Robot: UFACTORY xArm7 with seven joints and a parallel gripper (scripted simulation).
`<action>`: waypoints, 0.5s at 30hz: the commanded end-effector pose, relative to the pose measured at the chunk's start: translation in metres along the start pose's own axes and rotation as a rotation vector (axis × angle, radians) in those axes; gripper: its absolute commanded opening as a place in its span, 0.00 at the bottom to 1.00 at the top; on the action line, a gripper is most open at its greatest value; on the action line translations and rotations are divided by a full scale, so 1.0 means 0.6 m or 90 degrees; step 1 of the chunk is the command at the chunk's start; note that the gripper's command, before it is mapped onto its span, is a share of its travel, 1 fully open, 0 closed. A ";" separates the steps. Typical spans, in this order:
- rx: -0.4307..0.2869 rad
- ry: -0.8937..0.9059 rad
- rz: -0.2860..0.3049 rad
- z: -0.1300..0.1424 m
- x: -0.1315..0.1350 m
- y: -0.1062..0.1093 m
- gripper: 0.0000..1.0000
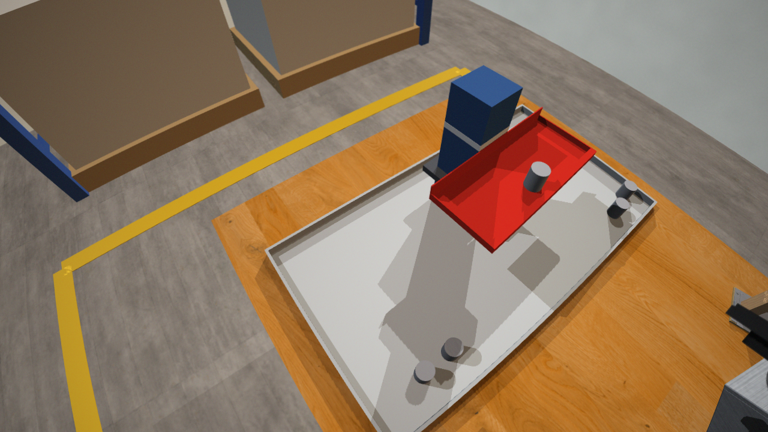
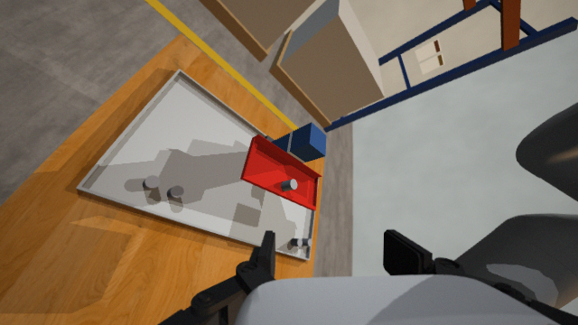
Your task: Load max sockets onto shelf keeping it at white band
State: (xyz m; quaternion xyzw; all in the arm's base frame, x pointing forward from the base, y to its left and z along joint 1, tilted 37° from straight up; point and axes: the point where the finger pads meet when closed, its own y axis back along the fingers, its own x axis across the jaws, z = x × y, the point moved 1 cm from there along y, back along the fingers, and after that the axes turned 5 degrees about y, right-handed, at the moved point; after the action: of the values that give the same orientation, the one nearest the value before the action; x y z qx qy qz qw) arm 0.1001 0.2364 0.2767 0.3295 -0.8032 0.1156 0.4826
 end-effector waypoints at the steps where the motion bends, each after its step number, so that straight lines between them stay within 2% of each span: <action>1: 0.008 0.026 0.010 0.005 -0.012 0.019 1.00; 15: 0.009 0.029 0.010 0.006 -0.013 0.021 1.00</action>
State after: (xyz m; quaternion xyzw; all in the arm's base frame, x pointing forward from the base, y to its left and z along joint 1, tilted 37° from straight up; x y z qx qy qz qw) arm 0.0928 0.2463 0.2692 0.3223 -0.7940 0.1333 0.4979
